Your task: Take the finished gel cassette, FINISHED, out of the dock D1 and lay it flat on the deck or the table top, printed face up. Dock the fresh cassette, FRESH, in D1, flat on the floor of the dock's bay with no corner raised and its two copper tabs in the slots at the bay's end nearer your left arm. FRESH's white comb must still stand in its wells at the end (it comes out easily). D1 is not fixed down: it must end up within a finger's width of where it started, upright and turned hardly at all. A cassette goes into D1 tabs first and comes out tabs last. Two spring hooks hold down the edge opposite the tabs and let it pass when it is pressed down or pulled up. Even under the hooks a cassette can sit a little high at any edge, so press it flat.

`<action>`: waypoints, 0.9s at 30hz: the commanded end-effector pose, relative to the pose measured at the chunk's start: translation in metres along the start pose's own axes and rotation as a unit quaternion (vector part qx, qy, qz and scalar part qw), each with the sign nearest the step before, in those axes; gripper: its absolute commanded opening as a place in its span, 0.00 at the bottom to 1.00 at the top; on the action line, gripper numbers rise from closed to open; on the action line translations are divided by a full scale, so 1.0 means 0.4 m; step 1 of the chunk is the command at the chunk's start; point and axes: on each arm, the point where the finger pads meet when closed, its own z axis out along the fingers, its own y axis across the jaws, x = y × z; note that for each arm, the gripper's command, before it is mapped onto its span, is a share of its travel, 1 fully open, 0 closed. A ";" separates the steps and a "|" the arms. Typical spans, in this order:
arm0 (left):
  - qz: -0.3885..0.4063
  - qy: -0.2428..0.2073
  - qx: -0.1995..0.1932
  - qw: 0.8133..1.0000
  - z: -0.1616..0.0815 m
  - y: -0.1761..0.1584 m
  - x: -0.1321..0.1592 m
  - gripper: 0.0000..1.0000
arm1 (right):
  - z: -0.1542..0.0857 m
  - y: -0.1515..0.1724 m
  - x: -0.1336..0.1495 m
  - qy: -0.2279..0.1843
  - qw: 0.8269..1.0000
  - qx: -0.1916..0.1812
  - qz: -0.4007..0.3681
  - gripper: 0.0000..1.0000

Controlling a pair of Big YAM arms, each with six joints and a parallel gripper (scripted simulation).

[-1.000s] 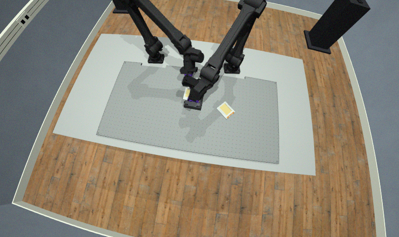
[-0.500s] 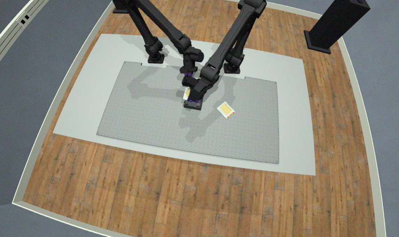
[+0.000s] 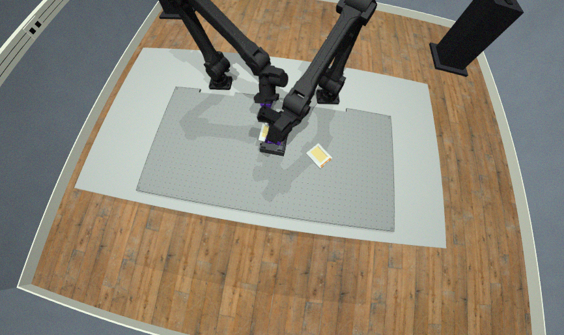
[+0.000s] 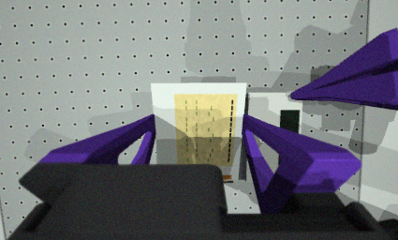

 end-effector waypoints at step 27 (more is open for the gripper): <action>0.007 -0.006 -0.011 1.000 -0.010 0.013 -0.013 0.00 | -0.060 -0.059 0.041 0.014 0.999 0.032 0.017 0.00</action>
